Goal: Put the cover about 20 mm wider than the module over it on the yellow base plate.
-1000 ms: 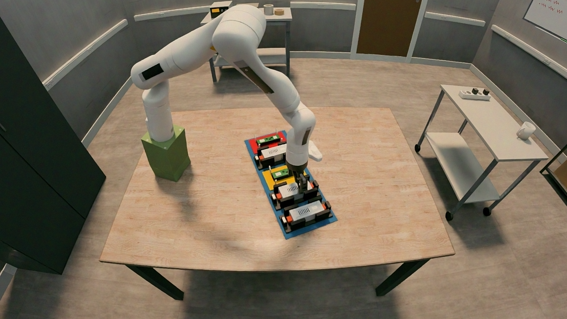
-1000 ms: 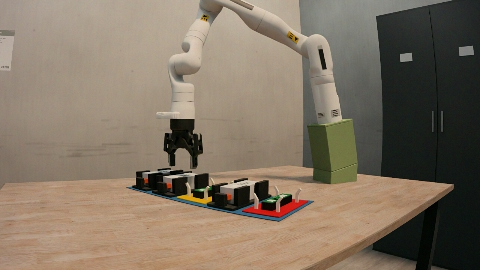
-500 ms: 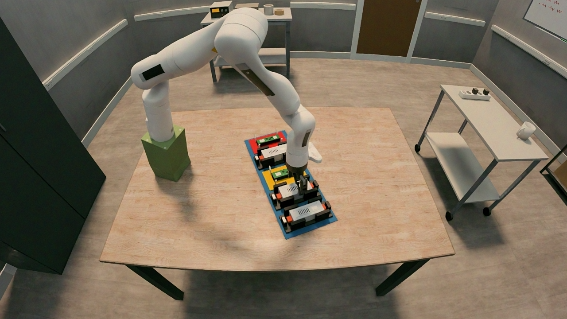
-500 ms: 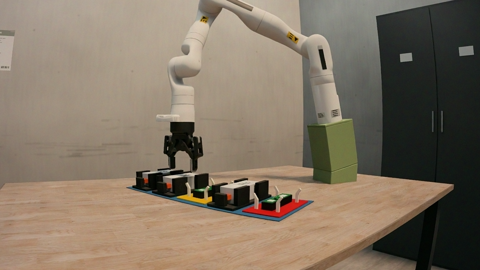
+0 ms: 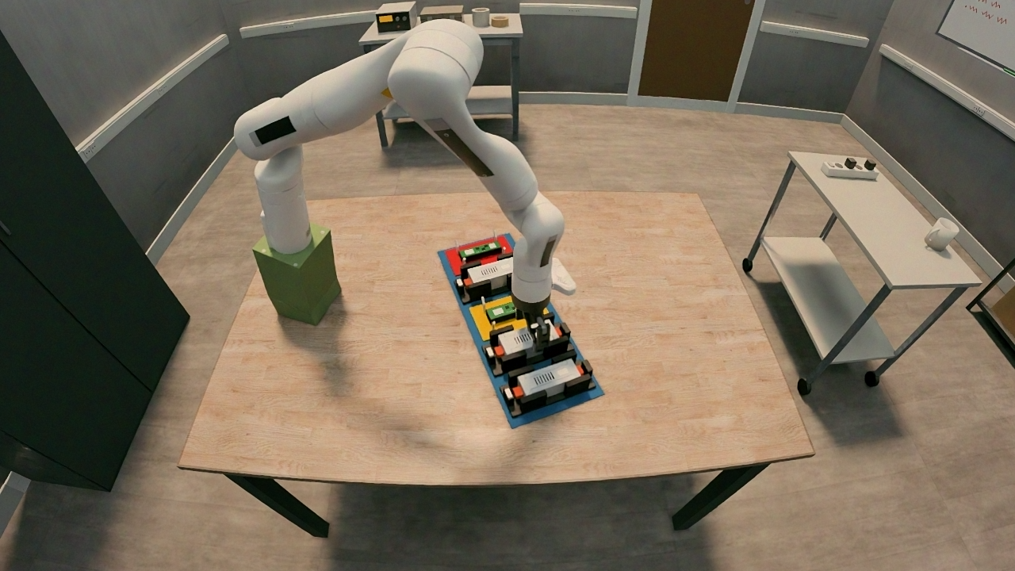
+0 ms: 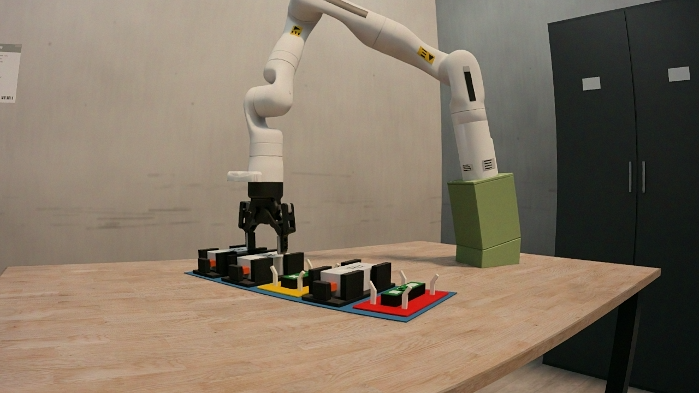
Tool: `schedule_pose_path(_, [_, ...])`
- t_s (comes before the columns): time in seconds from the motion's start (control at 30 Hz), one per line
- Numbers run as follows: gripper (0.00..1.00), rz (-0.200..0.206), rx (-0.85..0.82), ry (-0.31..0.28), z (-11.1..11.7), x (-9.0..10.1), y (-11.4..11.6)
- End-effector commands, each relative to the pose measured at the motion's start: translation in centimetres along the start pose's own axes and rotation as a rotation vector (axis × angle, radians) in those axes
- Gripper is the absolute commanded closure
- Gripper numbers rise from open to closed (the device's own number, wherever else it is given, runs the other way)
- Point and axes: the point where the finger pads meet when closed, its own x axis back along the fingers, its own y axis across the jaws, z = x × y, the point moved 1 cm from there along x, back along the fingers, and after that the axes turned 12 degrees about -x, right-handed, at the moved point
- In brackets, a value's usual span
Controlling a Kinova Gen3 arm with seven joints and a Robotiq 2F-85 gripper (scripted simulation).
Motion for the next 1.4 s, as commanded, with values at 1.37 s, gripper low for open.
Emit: schedule_pose_path(1.37, [0.00, -0.001, 0.000, 0.002, 0.1, -2.8, 0.0])
